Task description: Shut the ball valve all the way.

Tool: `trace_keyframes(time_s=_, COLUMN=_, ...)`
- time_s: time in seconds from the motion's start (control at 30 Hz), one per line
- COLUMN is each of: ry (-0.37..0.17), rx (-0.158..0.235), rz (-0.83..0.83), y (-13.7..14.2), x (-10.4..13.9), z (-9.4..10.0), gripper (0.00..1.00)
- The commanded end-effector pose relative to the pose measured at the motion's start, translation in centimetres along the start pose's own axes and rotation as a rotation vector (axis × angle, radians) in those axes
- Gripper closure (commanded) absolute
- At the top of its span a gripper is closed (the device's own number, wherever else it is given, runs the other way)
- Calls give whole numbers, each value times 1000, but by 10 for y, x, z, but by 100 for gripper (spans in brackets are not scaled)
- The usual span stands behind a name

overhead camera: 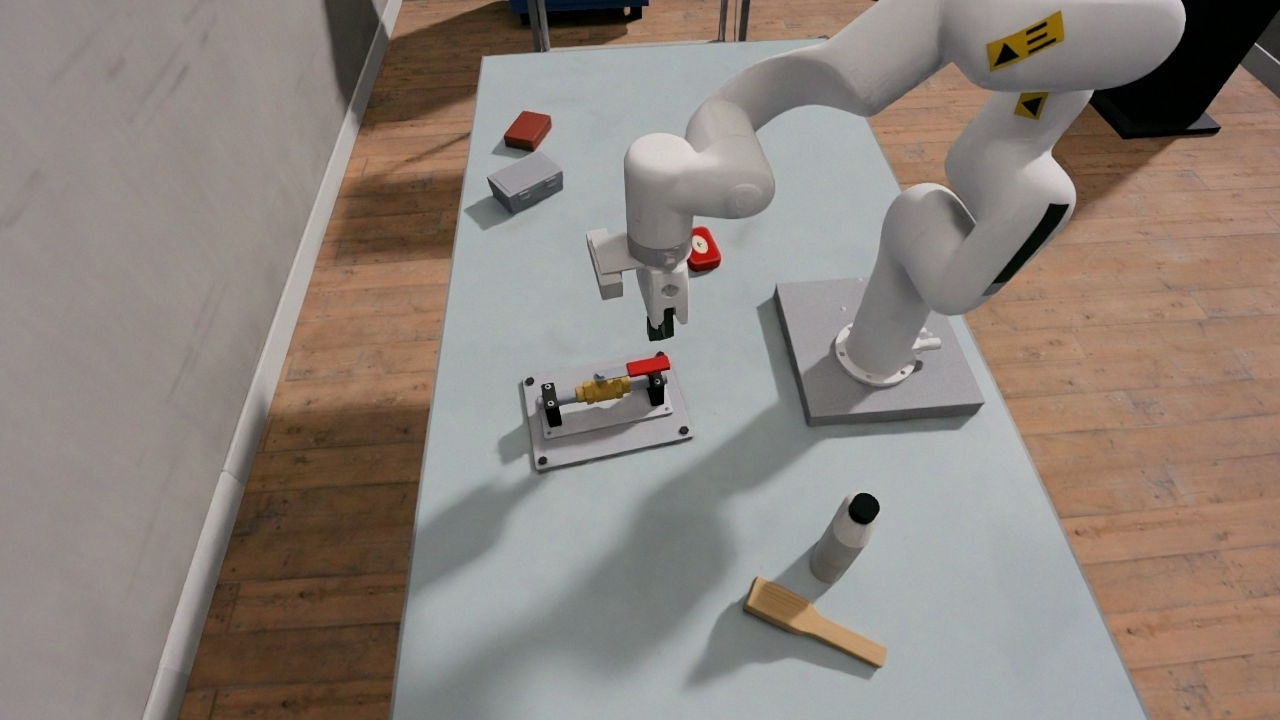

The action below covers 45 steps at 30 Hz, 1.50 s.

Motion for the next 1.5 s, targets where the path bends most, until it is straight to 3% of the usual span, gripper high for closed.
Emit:
trace_keyframes(time_s=0.0, ry=4, rx=-1, rz=0, y=0, x=-1, z=1, gripper=100)
trace_keyframes(time_s=0.1, ry=4, rx=-1, rz=0, y=0, x=-1, z=1, gripper=100)
trace_keyframes(time_s=0.13, ry=4, rx=-1, rz=0, y=0, x=-1, z=1, gripper=31)
trace_keyframes(time_s=1.47, ry=4, rx=-1, rz=0, y=0, x=-1, z=1, gripper=31)
Point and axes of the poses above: the point where the finger pads meet when closed, its own z axis back along the fingers, its own y axis across the jaws, x = y × z, the point moved 2 cm from there along z, back along the fingers, and after that the axes turned 12 degrees about -z, right-handed, at the moved point
